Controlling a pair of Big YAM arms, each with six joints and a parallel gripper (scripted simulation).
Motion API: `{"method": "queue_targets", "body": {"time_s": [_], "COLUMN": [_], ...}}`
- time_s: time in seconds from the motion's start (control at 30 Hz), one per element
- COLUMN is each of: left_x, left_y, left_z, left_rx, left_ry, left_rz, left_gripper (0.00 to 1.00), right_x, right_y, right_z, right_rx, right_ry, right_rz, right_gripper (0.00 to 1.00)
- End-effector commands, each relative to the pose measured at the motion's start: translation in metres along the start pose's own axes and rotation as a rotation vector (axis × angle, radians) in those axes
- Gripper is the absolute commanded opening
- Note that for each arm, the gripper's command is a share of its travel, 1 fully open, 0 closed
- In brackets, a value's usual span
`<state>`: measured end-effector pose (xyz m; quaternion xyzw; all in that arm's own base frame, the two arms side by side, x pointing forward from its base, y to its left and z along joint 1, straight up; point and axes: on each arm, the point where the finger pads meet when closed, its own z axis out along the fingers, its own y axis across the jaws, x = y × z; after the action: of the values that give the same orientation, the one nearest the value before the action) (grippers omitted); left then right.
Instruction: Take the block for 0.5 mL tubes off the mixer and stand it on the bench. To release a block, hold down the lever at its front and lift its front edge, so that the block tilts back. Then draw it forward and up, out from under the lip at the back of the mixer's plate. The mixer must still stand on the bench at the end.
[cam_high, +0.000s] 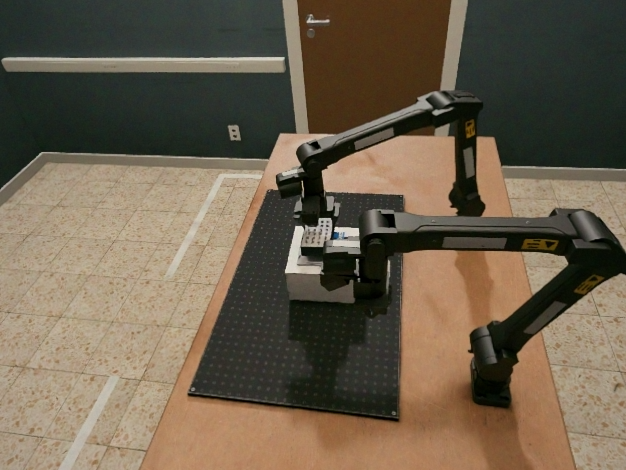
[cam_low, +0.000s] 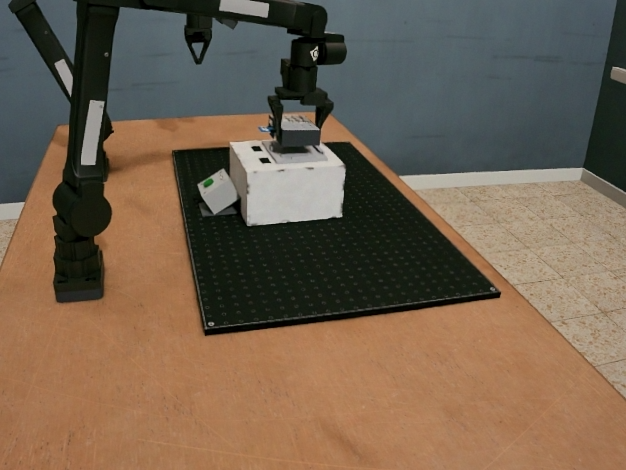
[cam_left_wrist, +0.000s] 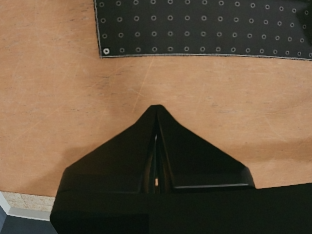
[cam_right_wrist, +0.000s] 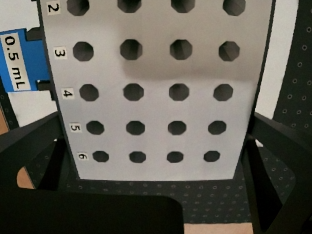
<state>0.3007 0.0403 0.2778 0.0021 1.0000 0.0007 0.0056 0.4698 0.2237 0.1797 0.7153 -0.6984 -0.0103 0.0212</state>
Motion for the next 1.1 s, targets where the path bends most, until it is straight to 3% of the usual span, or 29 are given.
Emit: {"method": "queue_targets", "body": {"time_s": [0.0,0.33,0.43,0.63,0.97,1.07], "left_x": [-0.013,-0.014,-0.015,-0.014,-0.005,-0.003], "left_y": [-0.001,0.0,0.0,0.0,-0.001,-0.002], "left_z": [-0.028,-0.031,-0.032,-0.03,-0.014,-0.01], "left_rx": [-0.011,-0.012,-0.012,-0.012,-0.006,-0.004], "left_ry": [-0.07,-0.077,-0.08,-0.075,-0.034,-0.022], "left_rz": [0.016,0.016,0.016,0.016,0.015,0.015], "left_gripper": [0.0,0.0,0.0,0.0,0.0,0.0], "right_x": [-0.009,-0.007,0.011,0.025,0.055,0.062], "right_y": [-0.007,-0.002,-0.001,-0.001,0.005,0.003], "right_z": [-0.061,-0.048,-0.049,-0.056,-0.04,-0.048], "right_rx": [0.133,0.112,0.164,0.159,0.132,0.153], "right_ry": [-0.062,-0.049,-0.041,-0.057,-0.034,-0.04], "right_rz": [0.007,0.008,0.084,0.068,0.026,0.022], "right_gripper": [0.0,0.0,0.0,0.0,0.0,0.0]}}
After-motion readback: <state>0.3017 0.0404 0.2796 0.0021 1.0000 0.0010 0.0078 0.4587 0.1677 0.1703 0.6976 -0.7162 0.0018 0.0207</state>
